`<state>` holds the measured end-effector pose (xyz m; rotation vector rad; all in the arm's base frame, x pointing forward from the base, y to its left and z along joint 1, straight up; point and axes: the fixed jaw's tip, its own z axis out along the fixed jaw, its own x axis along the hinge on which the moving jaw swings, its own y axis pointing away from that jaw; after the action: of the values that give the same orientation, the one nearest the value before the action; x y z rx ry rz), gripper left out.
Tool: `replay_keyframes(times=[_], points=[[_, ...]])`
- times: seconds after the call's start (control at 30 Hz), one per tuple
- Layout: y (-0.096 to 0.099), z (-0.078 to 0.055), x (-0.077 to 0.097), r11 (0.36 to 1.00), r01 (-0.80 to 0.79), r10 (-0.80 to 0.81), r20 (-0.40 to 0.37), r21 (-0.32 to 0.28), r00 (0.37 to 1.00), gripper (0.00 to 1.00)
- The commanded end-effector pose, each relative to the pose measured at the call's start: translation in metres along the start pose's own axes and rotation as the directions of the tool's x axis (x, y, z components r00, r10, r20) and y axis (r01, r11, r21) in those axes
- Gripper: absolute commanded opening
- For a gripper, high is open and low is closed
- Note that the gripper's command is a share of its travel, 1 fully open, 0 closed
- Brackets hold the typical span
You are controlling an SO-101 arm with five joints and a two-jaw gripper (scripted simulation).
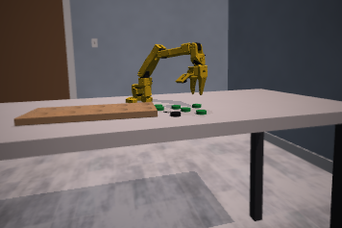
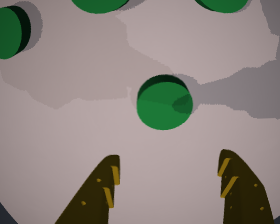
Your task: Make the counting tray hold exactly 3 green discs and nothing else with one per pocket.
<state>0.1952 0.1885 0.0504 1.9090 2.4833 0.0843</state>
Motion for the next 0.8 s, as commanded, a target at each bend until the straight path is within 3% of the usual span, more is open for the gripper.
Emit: replay_keyframes(times=[0.0, 0.6, 0.77], points=[[0.007, -0.019, 0.005, 0.997, 0.005, -0.008, -0.044, -0.074, 0.999, 0.27], [0.005, -0.014, 0.004, 0.998, 0.005, -0.007, -0.033, -0.055, 0.999, 0.27], [0.001, 0.001, 0.002, 1.0, 0.008, -0.008, -0.006, -0.008, 1.0, 0.27]])
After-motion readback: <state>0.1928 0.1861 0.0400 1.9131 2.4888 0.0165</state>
